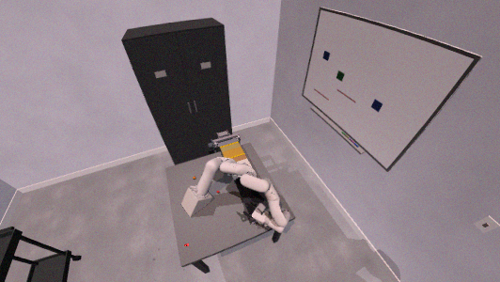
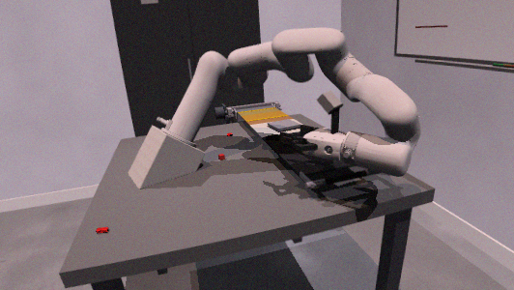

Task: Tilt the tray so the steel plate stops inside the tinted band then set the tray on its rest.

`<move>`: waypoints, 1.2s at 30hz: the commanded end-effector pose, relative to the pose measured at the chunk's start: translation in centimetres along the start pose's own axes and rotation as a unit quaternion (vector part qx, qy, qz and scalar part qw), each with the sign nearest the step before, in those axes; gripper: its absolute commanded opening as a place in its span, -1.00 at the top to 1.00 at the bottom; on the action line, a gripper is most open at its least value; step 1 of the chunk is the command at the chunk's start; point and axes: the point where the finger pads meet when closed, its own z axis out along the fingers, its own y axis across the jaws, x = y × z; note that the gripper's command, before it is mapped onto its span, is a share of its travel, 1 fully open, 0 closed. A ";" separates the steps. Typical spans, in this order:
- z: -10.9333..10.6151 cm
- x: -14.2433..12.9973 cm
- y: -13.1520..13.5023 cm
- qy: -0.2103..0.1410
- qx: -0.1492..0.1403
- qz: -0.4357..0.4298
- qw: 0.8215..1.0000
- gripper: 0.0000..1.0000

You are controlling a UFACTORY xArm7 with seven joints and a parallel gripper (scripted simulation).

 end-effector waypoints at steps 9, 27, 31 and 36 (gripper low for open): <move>-0.1 0.1 0.0 -0.002 0.000 0.001 1.000 -1.00; -0.5 -0.4 0.0 -0.050 0.008 -0.048 0.998 -1.00; -0.5 -0.4 0.0 -0.050 0.008 -0.048 0.998 -1.00; -1.0 -0.9 0.1 -0.101 0.018 -0.096 0.990 -1.00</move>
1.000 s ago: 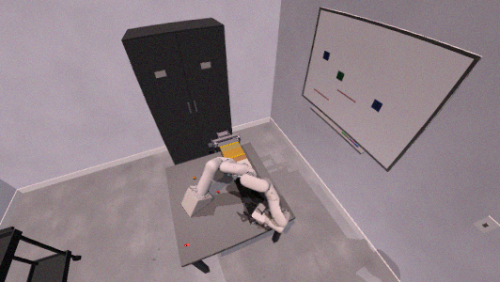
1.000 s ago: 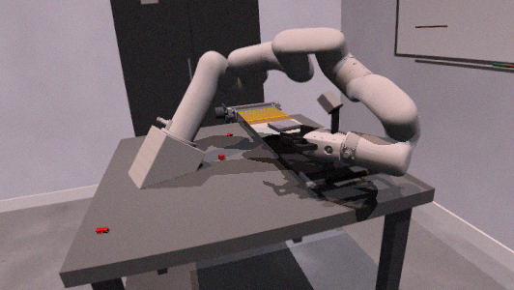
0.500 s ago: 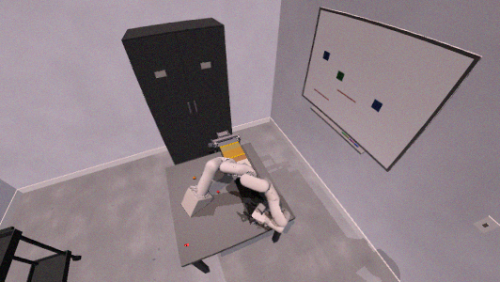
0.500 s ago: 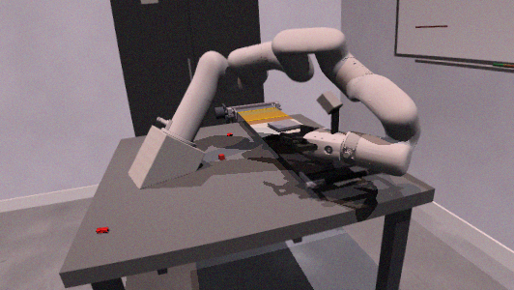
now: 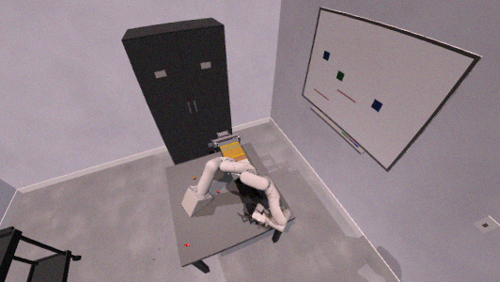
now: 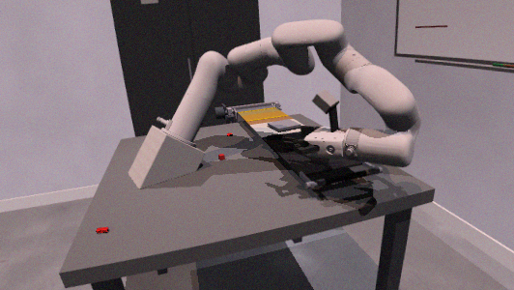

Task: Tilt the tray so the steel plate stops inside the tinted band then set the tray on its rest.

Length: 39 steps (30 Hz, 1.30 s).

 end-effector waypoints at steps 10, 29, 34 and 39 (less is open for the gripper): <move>-0.8 -0.5 0.2 -0.071 0.015 -0.063 0.995 -1.00; -2.3 -1.6 0.9 -0.179 0.048 -0.155 0.970 -1.00; -3.2 -1.9 1.3 -0.226 0.065 -0.191 0.953 -1.00; -3.6 -2.1 1.5 -0.250 0.075 -0.207 0.943 -1.00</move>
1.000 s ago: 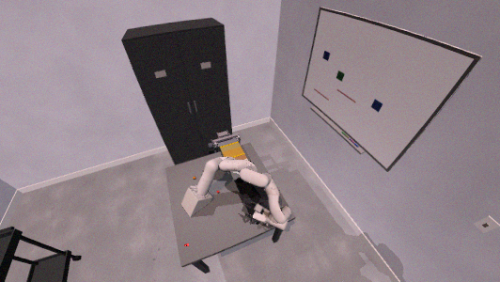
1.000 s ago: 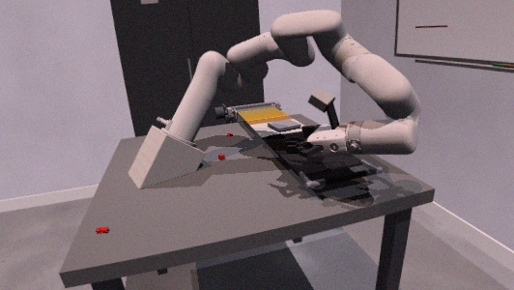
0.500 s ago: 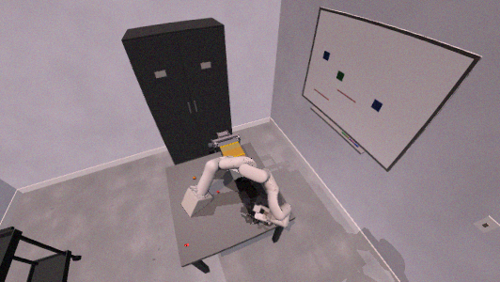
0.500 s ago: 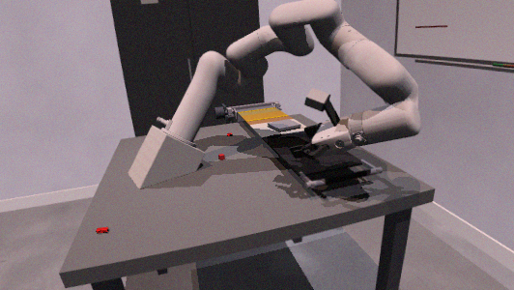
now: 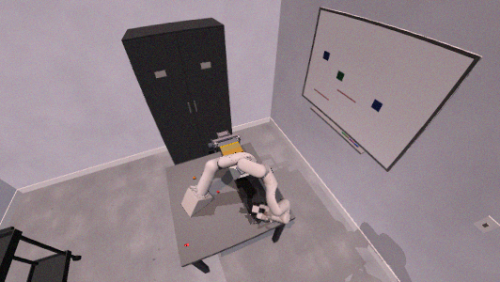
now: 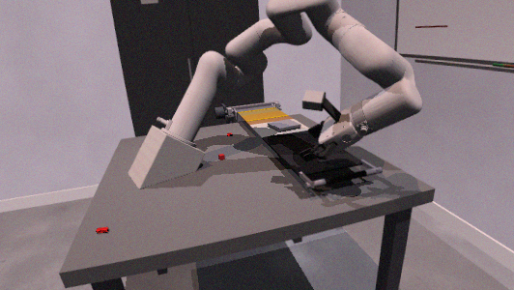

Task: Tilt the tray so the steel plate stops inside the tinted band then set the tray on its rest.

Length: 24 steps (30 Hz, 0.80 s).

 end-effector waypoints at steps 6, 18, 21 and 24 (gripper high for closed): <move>-0.7 -0.7 0.1 -0.047 0.022 -0.034 0.998 -1.00; -2.5 -1.9 0.5 -0.132 0.071 -0.094 0.984 -1.00; -2.9 -2.0 0.6 -0.148 0.081 -0.105 0.980 -1.00; -3.3 -2.2 0.7 -0.164 0.093 -0.115 0.975 -1.00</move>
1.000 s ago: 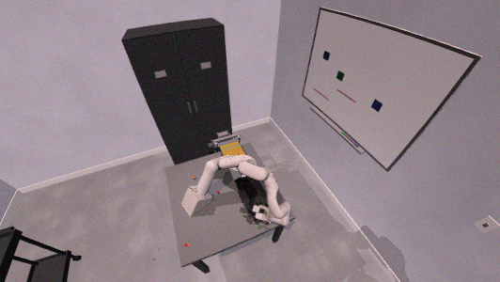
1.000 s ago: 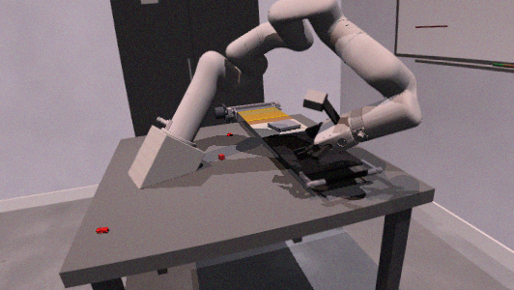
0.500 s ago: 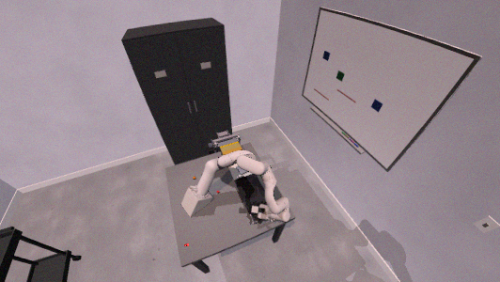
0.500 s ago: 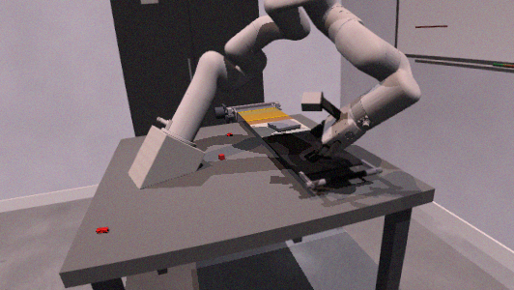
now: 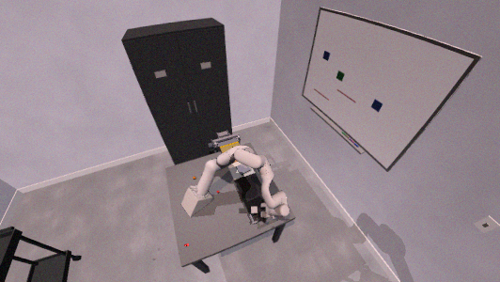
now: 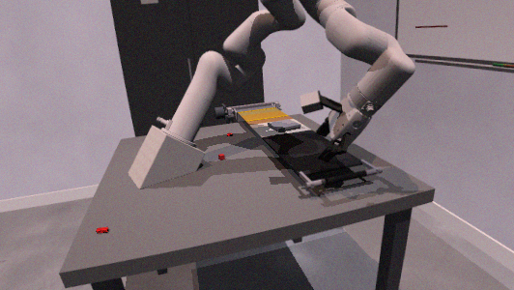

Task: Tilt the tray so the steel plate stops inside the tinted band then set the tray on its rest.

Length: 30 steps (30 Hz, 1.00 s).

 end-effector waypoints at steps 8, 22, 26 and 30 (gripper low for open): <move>-2.2 -1.2 -0.1 -0.080 0.064 -0.052 0.993 -1.00; -5.2 -1.9 0.0 -0.168 0.157 -0.105 0.968 -1.00; -6.2 -1.9 0.0 -0.189 0.187 -0.117 0.957 -1.00; -7.2 -1.7 0.1 -0.210 0.218 -0.127 0.945 -1.00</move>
